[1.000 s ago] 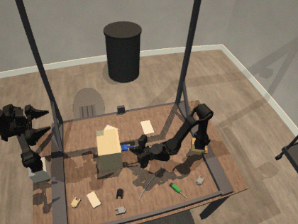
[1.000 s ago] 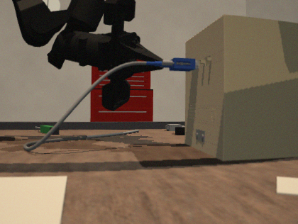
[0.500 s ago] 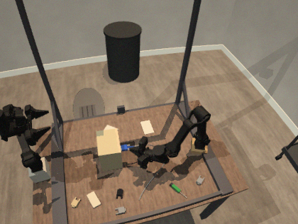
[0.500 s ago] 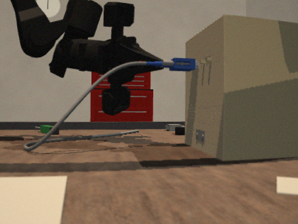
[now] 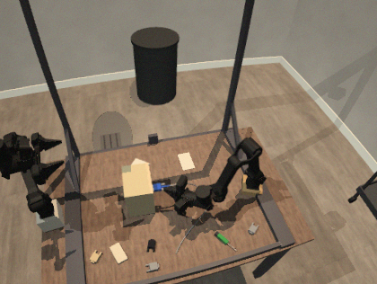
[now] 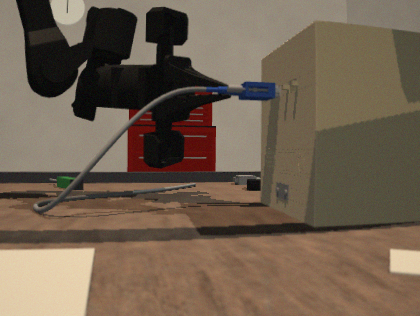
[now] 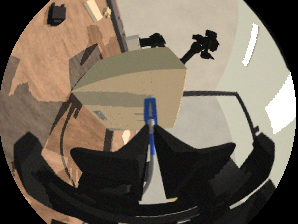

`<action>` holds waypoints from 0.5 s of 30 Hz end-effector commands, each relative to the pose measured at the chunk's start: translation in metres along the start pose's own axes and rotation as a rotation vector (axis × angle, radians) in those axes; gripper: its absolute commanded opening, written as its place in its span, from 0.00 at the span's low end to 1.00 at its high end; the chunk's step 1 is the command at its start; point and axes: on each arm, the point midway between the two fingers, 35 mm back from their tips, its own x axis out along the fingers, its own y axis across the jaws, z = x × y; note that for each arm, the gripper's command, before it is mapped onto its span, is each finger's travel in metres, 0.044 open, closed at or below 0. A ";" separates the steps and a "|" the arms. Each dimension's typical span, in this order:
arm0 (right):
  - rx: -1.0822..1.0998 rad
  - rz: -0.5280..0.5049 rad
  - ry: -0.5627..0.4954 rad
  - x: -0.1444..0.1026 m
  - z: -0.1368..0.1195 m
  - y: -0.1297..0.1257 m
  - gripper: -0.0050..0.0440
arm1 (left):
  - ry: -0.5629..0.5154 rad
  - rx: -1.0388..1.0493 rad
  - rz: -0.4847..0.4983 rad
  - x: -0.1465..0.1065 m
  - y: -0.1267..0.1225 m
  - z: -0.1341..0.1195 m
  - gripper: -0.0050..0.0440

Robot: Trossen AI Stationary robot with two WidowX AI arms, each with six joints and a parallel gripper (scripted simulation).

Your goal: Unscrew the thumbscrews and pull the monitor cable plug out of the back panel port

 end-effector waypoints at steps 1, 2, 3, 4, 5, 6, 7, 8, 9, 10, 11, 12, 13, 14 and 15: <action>-0.007 0.003 -0.002 0.000 0.003 0.001 1.00 | -0.007 -0.002 -0.027 0.000 -0.007 0.003 0.10; -0.007 0.003 -0.002 0.000 0.003 0.001 1.00 | -0.007 -0.011 -0.034 0.000 -0.007 0.003 0.10; -0.007 0.003 -0.002 0.000 0.003 0.001 1.00 | -0.007 -0.027 -0.045 0.000 -0.006 0.003 0.10; -0.007 0.003 -0.002 0.000 0.003 0.001 1.00 | -0.007 -0.043 -0.056 0.000 -0.006 0.003 0.10; -0.007 0.003 -0.002 0.000 0.003 0.001 1.00 | -0.006 -0.053 -0.063 0.000 -0.006 0.003 0.10; -0.007 0.003 -0.002 0.000 0.003 0.001 1.00 | -0.006 -0.056 -0.065 0.000 -0.006 0.003 0.10; -0.007 0.003 -0.002 0.000 0.003 0.001 1.00 | -0.006 -0.056 -0.065 0.000 -0.006 0.003 0.10; -0.007 0.003 -0.002 0.000 0.003 0.001 1.00 | -0.006 -0.056 -0.065 0.000 -0.006 0.003 0.10; -0.007 0.003 -0.002 0.000 0.003 0.001 1.00 | -0.006 -0.059 -0.067 0.000 -0.006 0.003 0.10; -0.007 0.003 -0.002 0.000 0.003 0.001 1.00 | -0.006 -0.069 -0.074 0.000 -0.005 0.003 0.10; -0.007 0.003 -0.002 0.000 0.003 0.001 1.00 | -0.006 -0.084 -0.085 0.000 -0.005 0.003 0.10; -0.007 0.003 -0.002 0.000 0.003 0.001 1.00 | -0.006 -0.084 -0.085 0.000 -0.005 0.003 0.10; -0.007 0.003 -0.002 0.000 0.003 0.001 1.00 | -0.006 -0.084 -0.085 0.000 -0.005 0.003 0.10; -0.007 0.003 -0.002 0.000 0.003 0.001 1.00 | -0.006 -0.100 -0.096 0.000 -0.004 0.003 0.10; -0.007 0.003 -0.002 0.000 0.003 0.001 1.00 | -0.006 -0.110 -0.103 0.000 -0.004 0.003 0.10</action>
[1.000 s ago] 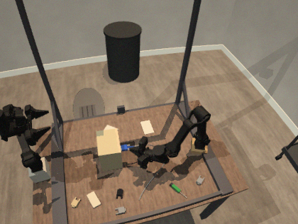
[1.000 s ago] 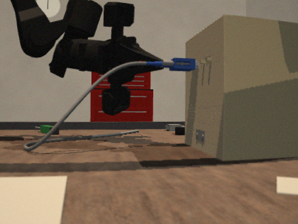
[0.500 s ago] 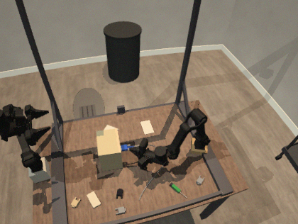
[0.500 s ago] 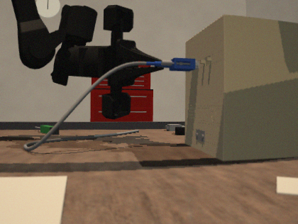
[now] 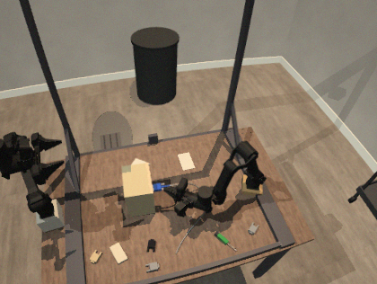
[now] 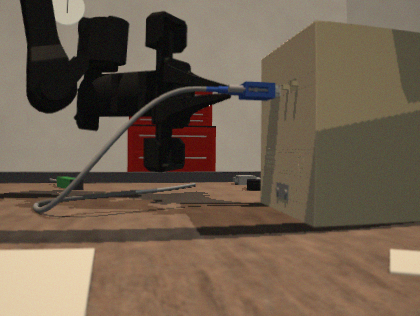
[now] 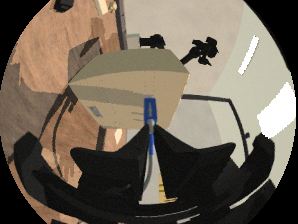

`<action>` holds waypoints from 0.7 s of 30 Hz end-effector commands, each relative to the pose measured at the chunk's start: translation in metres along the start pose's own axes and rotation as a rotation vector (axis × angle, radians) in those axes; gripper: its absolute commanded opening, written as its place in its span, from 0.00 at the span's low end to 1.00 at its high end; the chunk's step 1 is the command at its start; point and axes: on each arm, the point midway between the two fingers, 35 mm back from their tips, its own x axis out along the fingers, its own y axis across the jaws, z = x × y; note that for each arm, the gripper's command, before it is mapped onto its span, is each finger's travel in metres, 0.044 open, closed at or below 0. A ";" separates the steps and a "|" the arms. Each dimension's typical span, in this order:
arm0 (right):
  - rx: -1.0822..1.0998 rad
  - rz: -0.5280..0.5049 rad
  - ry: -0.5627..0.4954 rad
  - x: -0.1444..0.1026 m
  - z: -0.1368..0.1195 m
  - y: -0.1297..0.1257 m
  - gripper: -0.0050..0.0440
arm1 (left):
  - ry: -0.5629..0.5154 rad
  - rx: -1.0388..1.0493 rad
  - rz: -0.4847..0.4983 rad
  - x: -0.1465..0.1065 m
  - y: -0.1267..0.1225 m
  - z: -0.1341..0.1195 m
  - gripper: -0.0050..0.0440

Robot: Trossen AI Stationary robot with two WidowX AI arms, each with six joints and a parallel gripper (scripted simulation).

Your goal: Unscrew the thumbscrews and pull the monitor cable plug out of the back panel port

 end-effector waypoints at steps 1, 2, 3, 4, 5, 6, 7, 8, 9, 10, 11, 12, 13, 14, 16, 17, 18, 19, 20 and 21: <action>-0.007 0.003 -0.002 0.000 0.003 0.001 1.00 | -0.005 -0.012 -0.034 0.001 -0.006 0.002 0.10; -0.007 0.003 -0.002 0.000 0.003 0.001 1.00 | -0.005 -0.012 -0.034 0.001 -0.006 0.002 0.10; -0.007 0.003 -0.002 0.000 0.003 0.001 1.00 | -0.005 -0.012 -0.034 0.001 -0.006 0.002 0.10; -0.007 0.003 -0.002 0.000 0.003 0.001 1.00 | -0.005 -0.012 -0.034 0.000 -0.006 0.002 0.10; -0.007 0.003 -0.002 0.000 0.003 0.001 1.00 | -0.005 -0.012 -0.034 0.000 -0.006 0.002 0.10; -0.007 0.003 -0.002 0.000 0.003 0.001 1.00 | -0.005 -0.012 -0.034 -0.001 -0.006 0.001 0.10; -0.007 0.003 -0.002 0.000 0.003 0.001 1.00 | -0.005 -0.013 -0.033 -0.002 -0.006 0.001 0.10; -0.007 0.003 -0.002 0.000 0.003 0.001 1.00 | -0.005 -0.013 -0.033 -0.002 -0.006 0.000 0.10; -0.007 0.003 -0.002 0.000 0.003 0.001 1.00 | -0.005 -0.013 -0.033 -0.003 -0.006 0.000 0.10; -0.007 0.003 -0.002 0.000 0.003 0.001 1.00 | -0.005 -0.013 -0.033 -0.003 -0.006 0.000 0.10; -0.007 0.003 -0.002 0.000 0.003 0.001 1.00 | -0.005 -0.013 -0.033 -0.003 -0.006 0.000 0.10; -0.007 0.003 -0.002 0.000 0.003 0.001 1.00 | -0.005 -0.013 -0.033 -0.003 -0.006 0.000 0.10; -0.007 0.003 -0.002 0.000 0.003 0.001 1.00 | -0.005 -0.013 -0.033 -0.003 -0.006 0.000 0.10; -0.007 0.003 -0.002 0.000 0.003 0.001 1.00 | -0.005 -0.013 -0.033 -0.003 -0.006 0.000 0.10; -0.007 0.003 -0.002 0.000 0.003 0.001 1.00 | -0.005 -0.013 -0.033 -0.003 -0.006 0.000 0.10; -0.007 0.003 -0.002 0.000 0.003 0.001 1.00 | -0.005 -0.013 -0.033 -0.003 -0.006 0.000 0.10; -0.007 0.003 -0.002 0.000 0.003 0.001 1.00 | -0.005 -0.013 -0.033 -0.003 -0.006 0.000 0.10; -0.007 0.003 -0.002 0.000 0.003 0.001 1.00 | -0.005 -0.013 -0.033 -0.002 -0.006 0.000 0.10; -0.007 0.003 -0.002 0.000 0.003 0.001 1.00 | -0.005 -0.013 -0.033 -0.002 -0.006 0.000 0.10; -0.007 0.003 -0.002 0.000 0.003 0.001 1.00 | -0.005 -0.013 -0.033 -0.002 -0.006 0.001 0.10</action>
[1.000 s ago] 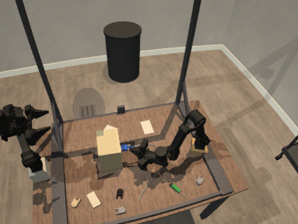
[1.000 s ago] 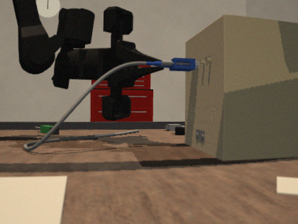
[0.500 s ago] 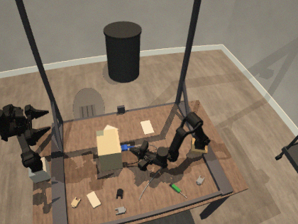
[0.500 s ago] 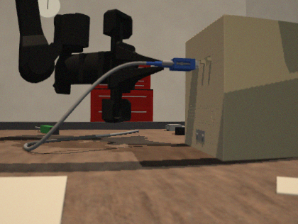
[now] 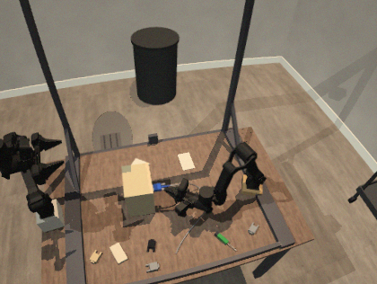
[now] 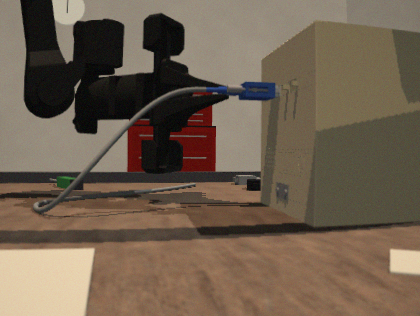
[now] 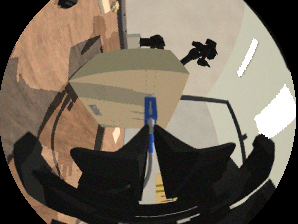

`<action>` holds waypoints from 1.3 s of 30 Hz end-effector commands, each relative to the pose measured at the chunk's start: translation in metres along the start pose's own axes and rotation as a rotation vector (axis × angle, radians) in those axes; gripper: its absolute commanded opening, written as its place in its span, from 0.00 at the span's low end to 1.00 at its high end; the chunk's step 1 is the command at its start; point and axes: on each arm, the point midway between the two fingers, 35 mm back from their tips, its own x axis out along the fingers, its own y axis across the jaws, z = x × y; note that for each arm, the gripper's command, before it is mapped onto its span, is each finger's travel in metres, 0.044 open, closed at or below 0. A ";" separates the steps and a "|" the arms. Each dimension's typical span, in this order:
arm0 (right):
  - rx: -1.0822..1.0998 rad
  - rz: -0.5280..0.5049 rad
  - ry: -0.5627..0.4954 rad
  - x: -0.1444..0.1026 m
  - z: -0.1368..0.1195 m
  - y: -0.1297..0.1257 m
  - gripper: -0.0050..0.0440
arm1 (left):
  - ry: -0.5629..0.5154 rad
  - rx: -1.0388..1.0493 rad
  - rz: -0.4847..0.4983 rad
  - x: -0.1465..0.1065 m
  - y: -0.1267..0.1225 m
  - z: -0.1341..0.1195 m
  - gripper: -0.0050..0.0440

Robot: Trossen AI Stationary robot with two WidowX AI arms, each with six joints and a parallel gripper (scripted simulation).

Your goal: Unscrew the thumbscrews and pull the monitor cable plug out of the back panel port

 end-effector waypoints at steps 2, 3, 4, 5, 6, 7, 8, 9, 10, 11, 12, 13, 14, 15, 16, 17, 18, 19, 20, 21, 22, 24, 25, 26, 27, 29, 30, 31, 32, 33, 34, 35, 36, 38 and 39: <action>-0.007 0.003 -0.002 0.000 0.003 0.001 1.00 | 0.000 0.015 -0.013 0.001 -0.008 0.002 0.10; -0.007 0.003 -0.002 0.000 0.003 0.001 1.00 | 0.000 0.015 -0.013 0.001 -0.008 0.002 0.10; -0.007 0.003 -0.002 0.000 0.003 0.001 1.00 | 0.000 0.015 -0.013 0.001 -0.008 0.002 0.10; -0.007 0.003 -0.002 0.000 0.003 0.001 1.00 | 0.000 0.015 -0.013 0.001 -0.008 0.002 0.10; -0.007 0.003 -0.002 0.000 0.003 0.001 1.00 | 0.000 0.015 -0.013 0.001 -0.008 0.002 0.15; -0.007 0.003 -0.002 0.000 0.003 0.001 1.00 | 0.000 0.015 -0.013 0.001 -0.008 0.002 0.20; -0.007 0.003 -0.002 0.000 0.003 0.001 1.00 | 0.000 0.015 -0.013 0.001 -0.008 0.002 0.25; -0.007 0.003 -0.002 0.000 0.003 0.001 1.00 | 0.000 0.015 -0.013 0.001 -0.008 0.002 0.30; -0.007 0.003 -0.002 0.000 0.003 0.001 1.00 | 0.000 0.015 -0.013 0.001 -0.008 0.002 0.30; -0.007 0.003 -0.002 0.000 0.003 0.001 1.00 | 0.000 0.015 -0.013 0.001 -0.008 0.002 0.30; -0.007 0.003 -0.002 0.000 0.003 0.001 1.00 | 0.000 0.015 -0.013 0.001 -0.008 0.002 0.35; -0.007 0.003 -0.002 0.000 0.003 0.001 1.00 | 0.000 0.015 -0.013 0.001 -0.008 0.002 0.40; -0.007 0.003 -0.002 0.000 0.003 0.001 1.00 | 0.000 0.015 -0.013 0.001 -0.008 0.002 0.44; -0.007 0.003 -0.002 0.000 0.003 0.001 1.00 | 0.000 0.015 -0.013 0.001 -0.008 0.002 0.49; -0.007 0.003 -0.002 0.000 0.003 0.001 1.00 | 0.000 0.015 -0.013 0.001 -0.008 0.002 0.54; -0.007 0.003 -0.002 0.000 0.003 0.001 1.00 | 0.000 0.015 -0.013 0.001 -0.008 0.002 0.59; -0.007 0.003 -0.002 0.000 0.003 0.001 1.00 | 0.000 0.015 -0.013 0.001 -0.008 0.002 0.64; -0.007 0.003 -0.002 0.000 0.003 0.001 1.00 | 0.000 0.015 -0.013 0.001 -0.008 0.002 0.69; -0.007 0.003 -0.002 0.000 0.003 0.001 1.00 | 0.000 0.015 -0.013 0.001 -0.008 0.002 0.74; -0.007 0.003 -0.002 0.000 0.003 0.001 1.00 | 0.000 0.015 -0.013 0.001 -0.008 0.002 0.79; -0.007 0.003 -0.002 0.000 0.003 0.001 1.00 | 0.000 0.015 -0.013 0.001 -0.008 0.002 0.84; -0.007 0.003 -0.002 0.000 0.003 0.001 1.00 | 0.000 0.015 -0.013 0.001 -0.008 0.002 0.93; -0.007 0.003 -0.002 0.000 0.003 0.001 1.00 | 0.000 0.015 -0.013 0.001 -0.008 0.002 0.98; -0.007 0.003 -0.002 0.000 0.003 0.001 1.00 | 0.000 0.015 -0.013 0.001 -0.008 0.002 1.00; -0.007 0.003 -0.002 0.000 0.003 0.001 1.00 | 0.000 0.015 -0.013 0.001 -0.008 0.002 1.00; -0.007 0.003 -0.002 0.000 0.003 0.001 1.00 | 0.000 0.015 -0.013 0.001 -0.008 0.002 1.00; -0.007 0.003 -0.002 0.000 0.003 0.001 1.00 | 0.000 0.015 -0.013 0.001 -0.008 0.002 1.00; -0.007 0.003 -0.002 0.000 0.003 0.001 1.00 | 0.000 0.015 -0.013 0.001 -0.008 0.002 1.00; -0.007 0.003 -0.002 0.000 0.003 0.001 1.00 | 0.000 0.015 -0.013 0.001 -0.008 0.002 1.00; -0.007 0.003 -0.002 0.000 0.003 0.001 1.00 | 0.000 0.015 -0.013 0.001 -0.008 0.002 1.00; -0.007 0.003 -0.002 0.000 0.003 0.001 1.00 | 0.000 0.015 -0.013 0.001 -0.008 0.002 1.00; -0.007 0.003 -0.002 0.000 0.003 0.001 1.00 | 0.000 0.015 -0.013 0.001 -0.008 0.002 1.00; -0.007 0.003 -0.002 0.000 0.003 0.001 1.00 | -0.001 0.017 -0.012 0.001 -0.008 0.002 1.00; -0.007 0.003 -0.002 0.000 0.003 0.001 1.00 | -0.009 0.041 0.002 0.002 -0.009 0.004 1.00; -0.007 0.003 -0.002 0.000 0.003 0.001 1.00 | -0.014 0.062 0.014 0.003 -0.009 0.005 1.00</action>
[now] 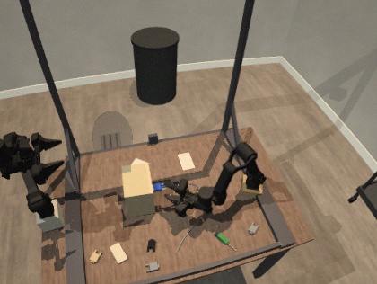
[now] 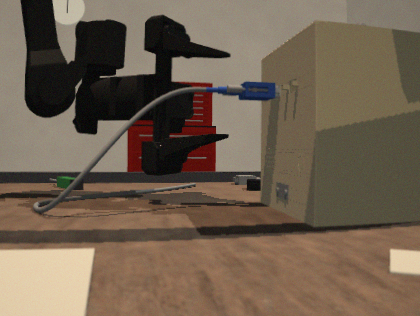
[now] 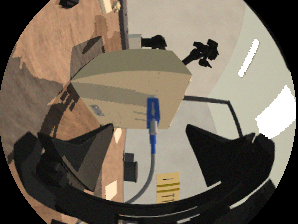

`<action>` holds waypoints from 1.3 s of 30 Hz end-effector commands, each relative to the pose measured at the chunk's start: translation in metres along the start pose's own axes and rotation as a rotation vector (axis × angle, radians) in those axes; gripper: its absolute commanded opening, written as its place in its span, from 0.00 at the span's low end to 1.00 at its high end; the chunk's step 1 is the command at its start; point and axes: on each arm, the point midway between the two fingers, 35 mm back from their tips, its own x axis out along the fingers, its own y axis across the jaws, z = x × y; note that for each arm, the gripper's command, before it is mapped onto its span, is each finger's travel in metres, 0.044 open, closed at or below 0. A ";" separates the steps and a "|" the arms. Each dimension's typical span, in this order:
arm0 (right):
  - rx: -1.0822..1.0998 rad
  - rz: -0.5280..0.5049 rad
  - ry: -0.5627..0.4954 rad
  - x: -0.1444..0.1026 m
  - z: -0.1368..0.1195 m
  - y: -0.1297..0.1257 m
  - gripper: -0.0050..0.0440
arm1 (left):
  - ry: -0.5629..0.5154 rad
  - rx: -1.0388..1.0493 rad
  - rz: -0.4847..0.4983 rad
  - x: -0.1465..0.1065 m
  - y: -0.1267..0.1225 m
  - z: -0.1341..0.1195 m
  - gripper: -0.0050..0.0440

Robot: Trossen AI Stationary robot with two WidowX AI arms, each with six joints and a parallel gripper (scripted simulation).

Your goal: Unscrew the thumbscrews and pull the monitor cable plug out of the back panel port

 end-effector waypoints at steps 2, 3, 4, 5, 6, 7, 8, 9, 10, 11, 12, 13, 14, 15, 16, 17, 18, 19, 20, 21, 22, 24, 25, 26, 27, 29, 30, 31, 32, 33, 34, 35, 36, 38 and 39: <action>-0.007 0.003 -0.002 0.000 0.003 0.001 1.00 | -0.025 0.109 0.030 0.005 -0.014 0.005 1.00; -0.007 0.003 -0.002 0.000 0.003 0.001 1.00 | -0.030 0.138 0.049 0.005 -0.015 0.006 1.00; -0.007 0.003 -0.002 0.000 0.003 0.001 1.00 | -0.037 0.185 0.061 0.006 -0.018 0.007 1.00; -0.007 0.003 -0.002 0.000 0.003 0.001 1.00 | -0.037 0.185 0.061 0.006 -0.018 0.007 1.00; -0.007 0.003 -0.002 0.000 0.003 0.001 1.00 | -0.037 0.185 0.061 0.006 -0.018 0.007 1.00; -0.007 0.003 -0.002 0.000 0.003 0.001 1.00 | -0.039 0.200 0.091 0.007 -0.016 0.007 1.00; -0.007 0.003 -0.002 0.000 0.003 0.001 1.00 | -0.046 0.263 0.105 0.008 -0.022 0.008 1.00; -0.007 0.003 -0.002 0.000 0.003 0.001 1.00 | -0.049 0.303 0.118 0.008 -0.025 0.008 1.00; -0.007 0.003 -0.002 0.000 0.003 0.001 1.00 | -0.049 0.324 0.134 0.008 -0.025 0.008 1.00; -0.007 0.003 -0.002 0.000 0.003 0.001 1.00 | -0.049 0.342 0.150 0.008 -0.025 0.008 1.00; -0.007 0.003 -0.002 0.000 0.003 0.001 1.00 | -0.047 0.360 0.166 0.008 -0.025 0.007 1.00; -0.007 0.003 -0.002 0.000 0.003 0.001 1.00 | -0.045 0.373 0.183 0.008 -0.025 0.007 1.00; -0.007 0.003 -0.002 0.000 0.003 0.001 1.00 | -0.042 0.389 0.200 0.007 -0.024 0.006 1.00; -0.007 0.003 -0.002 0.000 0.003 0.001 1.00 | -0.038 0.402 0.217 0.007 -0.024 0.005 1.00; -0.007 0.003 -0.002 0.000 0.003 0.001 1.00 | -0.034 0.418 0.235 0.006 -0.023 0.004 1.00; -0.007 0.003 -0.002 0.000 0.003 0.001 1.00 | -0.029 0.433 0.252 0.005 -0.023 0.003 1.00; -0.007 0.003 -0.002 0.000 0.003 0.001 1.00 | -0.024 0.449 0.270 0.005 -0.023 0.002 1.00; -0.007 0.003 -0.002 0.000 0.003 0.001 1.00 | -0.018 0.467 0.286 0.004 -0.023 0.001 1.00; -0.007 0.003 -0.002 0.000 0.003 0.001 1.00 | -0.013 0.484 0.300 0.003 -0.023 0.000 1.00; -0.007 0.003 -0.002 0.000 0.003 0.001 1.00 | -0.010 0.495 0.308 0.003 -0.023 -0.001 1.00; -0.007 0.003 -0.002 0.000 0.003 0.001 1.00 | -0.010 0.495 0.308 0.003 -0.023 -0.001 1.00; -0.007 0.003 -0.002 0.000 0.003 0.001 1.00 | -0.009 0.500 0.311 0.002 -0.023 -0.001 1.00; -0.007 0.003 -0.002 0.000 0.003 0.001 1.00 | -0.008 0.500 0.312 0.002 -0.023 -0.001 1.00; -0.007 0.003 -0.002 0.000 0.003 0.001 1.00 | -0.008 0.500 0.312 0.002 -0.023 -0.001 1.00; -0.007 0.003 -0.002 0.000 0.003 0.001 1.00 | -0.008 0.500 0.312 0.002 -0.023 -0.001 0.95; -0.007 0.003 -0.002 0.000 0.003 0.001 1.00 | -0.008 0.500 0.312 0.002 -0.023 -0.001 0.85; -0.007 0.003 -0.002 0.000 0.003 0.001 1.00 | -0.008 0.500 0.312 0.002 -0.023 -0.001 0.80; -0.007 0.003 -0.002 0.000 0.003 0.001 1.00 | -0.008 0.500 0.312 0.002 -0.023 -0.001 0.76; -0.007 0.003 -0.002 0.000 0.003 0.001 1.00 | -0.008 0.500 0.312 0.002 -0.023 -0.001 0.71; -0.007 0.003 -0.002 0.000 0.003 0.001 1.00 | -0.008 0.500 0.312 0.002 -0.023 -0.001 0.66; -0.007 0.003 -0.002 0.000 0.003 0.001 1.00 | -0.008 0.500 0.312 0.002 -0.023 -0.001 0.61; -0.007 0.003 -0.002 0.000 0.003 0.001 1.00 | -0.008 0.500 0.312 0.002 -0.023 -0.001 0.56; -0.007 0.003 -0.002 0.000 0.003 0.001 1.00 | -0.008 0.500 0.312 0.002 -0.023 -0.001 0.51; -0.007 0.003 -0.002 0.000 0.003 0.001 1.00 | -0.008 0.500 0.312 0.002 -0.023 -0.001 0.41; -0.007 0.003 -0.002 0.000 0.003 0.001 1.00 | -0.008 0.500 0.312 0.002 -0.023 -0.001 0.41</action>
